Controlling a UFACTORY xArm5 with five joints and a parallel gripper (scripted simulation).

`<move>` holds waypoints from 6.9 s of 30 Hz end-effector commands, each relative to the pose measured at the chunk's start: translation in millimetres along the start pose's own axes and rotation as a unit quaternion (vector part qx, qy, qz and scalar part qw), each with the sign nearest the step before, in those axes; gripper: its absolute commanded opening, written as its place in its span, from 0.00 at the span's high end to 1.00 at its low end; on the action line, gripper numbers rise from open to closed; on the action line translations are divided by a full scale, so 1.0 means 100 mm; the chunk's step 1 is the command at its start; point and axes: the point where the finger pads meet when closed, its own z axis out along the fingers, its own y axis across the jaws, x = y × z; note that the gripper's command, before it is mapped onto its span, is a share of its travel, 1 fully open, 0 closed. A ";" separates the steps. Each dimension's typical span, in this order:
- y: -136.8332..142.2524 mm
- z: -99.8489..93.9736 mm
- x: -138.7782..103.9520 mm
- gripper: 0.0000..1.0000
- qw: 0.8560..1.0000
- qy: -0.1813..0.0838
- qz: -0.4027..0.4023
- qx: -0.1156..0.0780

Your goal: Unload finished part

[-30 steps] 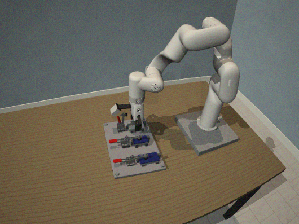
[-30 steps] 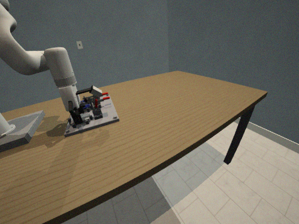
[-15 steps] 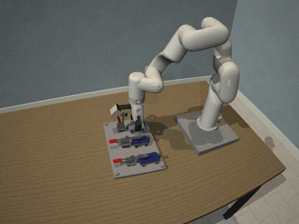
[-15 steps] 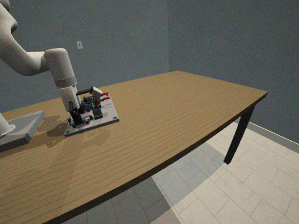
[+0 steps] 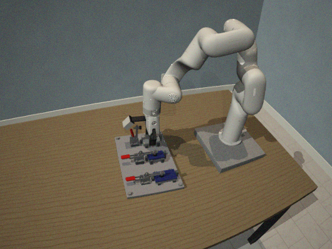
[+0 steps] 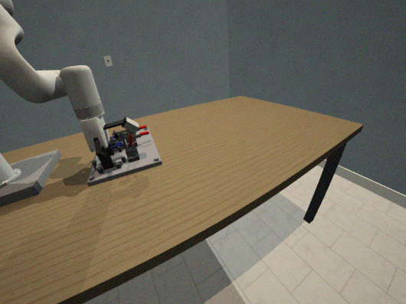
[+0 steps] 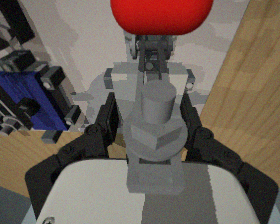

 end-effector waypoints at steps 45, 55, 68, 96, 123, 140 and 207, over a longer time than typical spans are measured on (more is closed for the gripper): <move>0.00 -0.03 0.01 1.00 1.000 0.002 0.000 0.000; 0.00 -0.10 0.01 1.00 1.000 0.002 0.000 0.000; 0.00 -0.21 0.01 1.00 1.000 0.002 0.000 0.000; 0.00 -0.37 0.01 1.00 1.000 0.002 0.000 0.000; 0.00 -0.65 -0.06 1.00 1.000 0.002 0.000 0.000; 0.00 -0.71 -0.07 1.00 1.000 0.002 0.000 0.000; 0.62 -0.71 -0.07 1.00 1.000 0.002 0.000 0.001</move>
